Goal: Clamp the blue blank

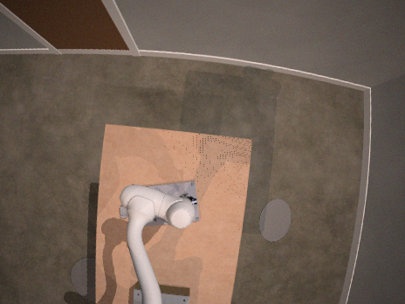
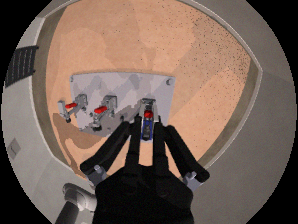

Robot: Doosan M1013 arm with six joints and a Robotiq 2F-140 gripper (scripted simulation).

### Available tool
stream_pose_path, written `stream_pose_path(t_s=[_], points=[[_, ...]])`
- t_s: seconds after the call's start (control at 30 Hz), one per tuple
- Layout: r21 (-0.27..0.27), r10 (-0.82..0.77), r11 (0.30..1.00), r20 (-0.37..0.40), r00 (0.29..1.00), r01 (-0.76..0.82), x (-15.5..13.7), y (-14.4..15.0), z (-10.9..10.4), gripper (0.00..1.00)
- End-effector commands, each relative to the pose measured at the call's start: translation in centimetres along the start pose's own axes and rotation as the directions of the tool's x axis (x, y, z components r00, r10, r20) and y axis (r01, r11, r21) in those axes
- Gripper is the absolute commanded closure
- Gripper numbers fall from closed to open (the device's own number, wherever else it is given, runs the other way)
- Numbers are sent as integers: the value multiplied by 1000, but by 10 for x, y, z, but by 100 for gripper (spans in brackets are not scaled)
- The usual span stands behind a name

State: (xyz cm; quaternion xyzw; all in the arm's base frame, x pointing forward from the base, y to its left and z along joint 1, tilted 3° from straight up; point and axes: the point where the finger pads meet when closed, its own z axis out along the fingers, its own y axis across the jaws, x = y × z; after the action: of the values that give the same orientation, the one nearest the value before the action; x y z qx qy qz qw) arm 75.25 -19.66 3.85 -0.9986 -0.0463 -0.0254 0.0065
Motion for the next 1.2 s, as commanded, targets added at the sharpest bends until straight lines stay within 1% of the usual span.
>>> stream_pose_path(t_s=[0.0, 1.17], points=[[-1, -1, 1000, 2, 1000, 1, 4, -1, 3, 100], [-1, -1, 1000, 2, 1000, 1, 27, -1, 11, 100]])
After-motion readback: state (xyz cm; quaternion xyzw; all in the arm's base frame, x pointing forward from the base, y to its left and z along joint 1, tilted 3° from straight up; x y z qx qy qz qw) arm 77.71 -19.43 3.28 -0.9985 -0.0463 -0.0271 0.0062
